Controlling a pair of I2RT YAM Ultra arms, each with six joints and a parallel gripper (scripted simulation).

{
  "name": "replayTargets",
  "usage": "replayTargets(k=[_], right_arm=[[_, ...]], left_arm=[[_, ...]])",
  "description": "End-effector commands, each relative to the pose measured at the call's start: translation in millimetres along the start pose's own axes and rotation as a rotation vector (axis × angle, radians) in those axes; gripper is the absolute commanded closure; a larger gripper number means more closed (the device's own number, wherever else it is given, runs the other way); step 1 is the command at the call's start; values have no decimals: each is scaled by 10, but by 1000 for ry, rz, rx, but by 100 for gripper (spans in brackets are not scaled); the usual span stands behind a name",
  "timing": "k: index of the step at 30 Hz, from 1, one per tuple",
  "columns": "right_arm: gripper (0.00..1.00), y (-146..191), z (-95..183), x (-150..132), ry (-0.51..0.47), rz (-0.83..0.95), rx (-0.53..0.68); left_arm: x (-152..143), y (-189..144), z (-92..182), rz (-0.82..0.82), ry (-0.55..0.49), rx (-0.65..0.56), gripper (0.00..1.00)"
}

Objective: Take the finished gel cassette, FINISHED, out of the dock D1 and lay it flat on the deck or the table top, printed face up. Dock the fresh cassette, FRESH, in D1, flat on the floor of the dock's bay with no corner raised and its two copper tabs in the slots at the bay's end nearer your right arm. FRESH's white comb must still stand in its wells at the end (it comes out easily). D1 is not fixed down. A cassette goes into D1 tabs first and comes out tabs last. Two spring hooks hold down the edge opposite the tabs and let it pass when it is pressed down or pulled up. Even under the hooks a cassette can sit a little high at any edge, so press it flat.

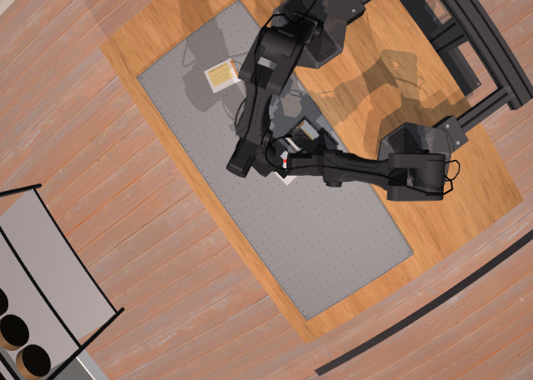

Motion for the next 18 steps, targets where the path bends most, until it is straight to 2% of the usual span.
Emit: replayTargets(k=[1, 18], right_arm=[[100, -550, -167, 406, -174, -101, -154], [100, -550, -167, 406, -174, -101, -154]], left_arm=[[127, 30, 3, -12, -70, 1, 100], [112, 37, -12, -13, -96, -1, 100]])
Point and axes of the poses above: on each arm, the point where the finger pads meet when closed, its own z axis back along the fingers, its own y axis across the jaws, x = y × z, the point moved 2 cm from there along z, back along the fingers, and after that the axes turned 10 degrees about z, right-handed, at the moved point
